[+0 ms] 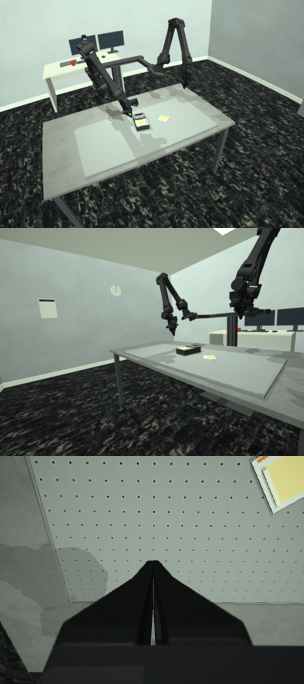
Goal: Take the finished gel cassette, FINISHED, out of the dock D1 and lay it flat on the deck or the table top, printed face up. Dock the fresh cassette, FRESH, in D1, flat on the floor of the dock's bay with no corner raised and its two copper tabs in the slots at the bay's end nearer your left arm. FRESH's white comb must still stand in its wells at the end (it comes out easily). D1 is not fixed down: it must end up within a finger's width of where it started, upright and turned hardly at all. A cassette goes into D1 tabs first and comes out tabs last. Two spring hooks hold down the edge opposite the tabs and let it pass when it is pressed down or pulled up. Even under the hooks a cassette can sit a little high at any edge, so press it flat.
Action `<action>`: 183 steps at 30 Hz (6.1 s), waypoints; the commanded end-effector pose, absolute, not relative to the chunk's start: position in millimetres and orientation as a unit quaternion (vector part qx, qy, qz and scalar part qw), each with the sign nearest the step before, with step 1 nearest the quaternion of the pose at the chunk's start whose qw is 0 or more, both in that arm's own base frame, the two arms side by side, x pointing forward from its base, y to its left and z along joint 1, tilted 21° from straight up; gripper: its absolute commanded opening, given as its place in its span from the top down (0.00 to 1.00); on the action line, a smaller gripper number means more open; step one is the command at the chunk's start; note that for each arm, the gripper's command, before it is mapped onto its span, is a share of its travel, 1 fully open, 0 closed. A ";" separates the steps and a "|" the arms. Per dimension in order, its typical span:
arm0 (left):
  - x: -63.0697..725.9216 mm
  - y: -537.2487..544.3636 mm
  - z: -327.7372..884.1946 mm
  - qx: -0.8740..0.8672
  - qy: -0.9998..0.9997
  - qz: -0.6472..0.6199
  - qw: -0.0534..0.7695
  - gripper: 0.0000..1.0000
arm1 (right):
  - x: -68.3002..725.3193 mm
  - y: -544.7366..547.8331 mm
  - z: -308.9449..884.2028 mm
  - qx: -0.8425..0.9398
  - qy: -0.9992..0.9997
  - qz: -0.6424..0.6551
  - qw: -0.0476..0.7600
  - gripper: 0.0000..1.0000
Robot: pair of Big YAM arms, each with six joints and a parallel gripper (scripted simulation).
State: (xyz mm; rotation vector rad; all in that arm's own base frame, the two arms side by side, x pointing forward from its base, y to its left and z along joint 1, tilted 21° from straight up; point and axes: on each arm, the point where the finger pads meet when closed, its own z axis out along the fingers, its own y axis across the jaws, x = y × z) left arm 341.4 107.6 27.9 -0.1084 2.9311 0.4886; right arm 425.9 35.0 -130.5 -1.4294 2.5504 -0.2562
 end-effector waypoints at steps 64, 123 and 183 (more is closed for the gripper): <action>347.2 106.5 30.5 -0.030 0.982 0.165 0.087 1.00 | 427.4 116.0 -202.3 -0.598 0.788 -0.085 0.120 1.00; 347.2 106.5 30.5 -0.030 0.982 0.165 0.087 1.00 | 418.1 92.4 -189.9 -0.597 0.791 -0.081 0.107 1.00; 347.2 106.5 30.5 -0.030 0.982 0.165 0.087 1.00 | 418.3 95.6 -206.3 -0.596 0.791 -0.082 0.109 0.02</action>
